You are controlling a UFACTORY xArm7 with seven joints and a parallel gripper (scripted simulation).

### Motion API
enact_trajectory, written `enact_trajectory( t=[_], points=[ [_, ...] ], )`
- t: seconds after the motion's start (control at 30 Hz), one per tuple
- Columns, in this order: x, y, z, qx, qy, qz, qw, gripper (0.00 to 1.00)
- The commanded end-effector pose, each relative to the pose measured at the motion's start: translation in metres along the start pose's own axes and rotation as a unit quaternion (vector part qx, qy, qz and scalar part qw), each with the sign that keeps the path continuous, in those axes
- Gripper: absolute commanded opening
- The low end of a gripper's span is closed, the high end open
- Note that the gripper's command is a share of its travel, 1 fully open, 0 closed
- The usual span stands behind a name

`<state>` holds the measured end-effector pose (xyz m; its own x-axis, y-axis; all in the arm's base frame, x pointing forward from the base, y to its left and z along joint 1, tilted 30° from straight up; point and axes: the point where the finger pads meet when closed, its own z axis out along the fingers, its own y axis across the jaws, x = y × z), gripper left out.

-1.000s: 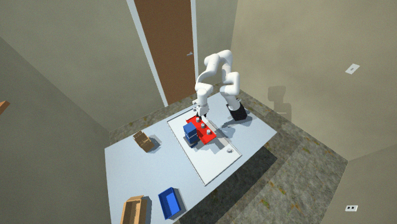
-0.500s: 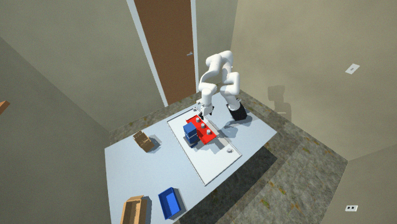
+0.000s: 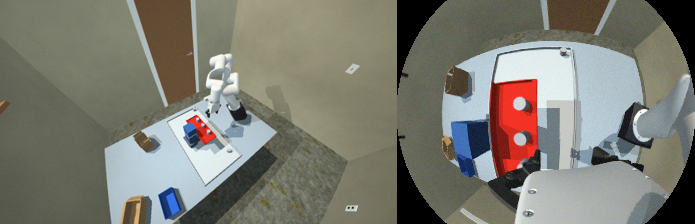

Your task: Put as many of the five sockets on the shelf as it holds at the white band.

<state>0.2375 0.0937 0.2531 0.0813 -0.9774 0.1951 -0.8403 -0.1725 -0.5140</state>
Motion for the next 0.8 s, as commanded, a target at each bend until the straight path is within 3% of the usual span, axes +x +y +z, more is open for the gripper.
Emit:
enact_trajectory(
  t=[0.0, 0.03, 0.07, 0.13, 0.17, 0.2, 0.23, 0.3, 0.33, 0.37, 0.4, 0.47, 0.5, 0.53, 0.57, 0.7, 0.77],
  points=[
    [-0.020, 0.002, -0.053, 0.064, 0.000, 0.019, 0.998, 1.00],
    [-0.020, 0.002, -0.053, 0.064, 0.000, 0.019, 0.998, 1.00],
    [-0.026, 0.006, -0.070, 0.086, -0.002, 0.027, 0.996, 1.00],
    [-0.026, 0.006, -0.070, 0.086, -0.002, 0.027, 0.996, 1.00],
    [-0.033, 0.012, -0.089, 0.111, -0.005, 0.037, 0.993, 1.00],
    [-0.033, 0.012, -0.089, 0.111, -0.005, 0.037, 0.993, 1.00],
    [-0.039, 0.020, -0.107, 0.137, -0.009, 0.047, 0.989, 1.00],
    [-0.039, 0.020, -0.107, 0.137, -0.009, 0.047, 0.989, 1.00],
    [-0.045, 0.030, -0.124, 0.163, -0.015, 0.058, 0.985, 1.00],
    [-0.045, 0.030, -0.124, 0.163, -0.015, 0.058, 0.985, 1.00],
    [-0.050, 0.043, -0.141, 0.189, -0.022, 0.070, 0.979, 1.00],
    [-0.050, 0.043, -0.141, 0.189, -0.022, 0.070, 0.979, 1.00],
    [-0.055, 0.057, -0.155, 0.215, -0.029, 0.082, 0.973, 1.00],
    [-0.055, 0.057, -0.155, 0.215, -0.029, 0.082, 0.973, 1.00],
    [-0.058, 0.072, -0.167, 0.240, -0.037, 0.095, 0.965, 1.00],
    [-0.058, 0.072, -0.167, 0.240, -0.037, 0.095, 0.965, 1.00],
    [-0.063, 0.103, -0.184, 0.285, -0.054, 0.119, 0.950, 1.00]
  ],
)
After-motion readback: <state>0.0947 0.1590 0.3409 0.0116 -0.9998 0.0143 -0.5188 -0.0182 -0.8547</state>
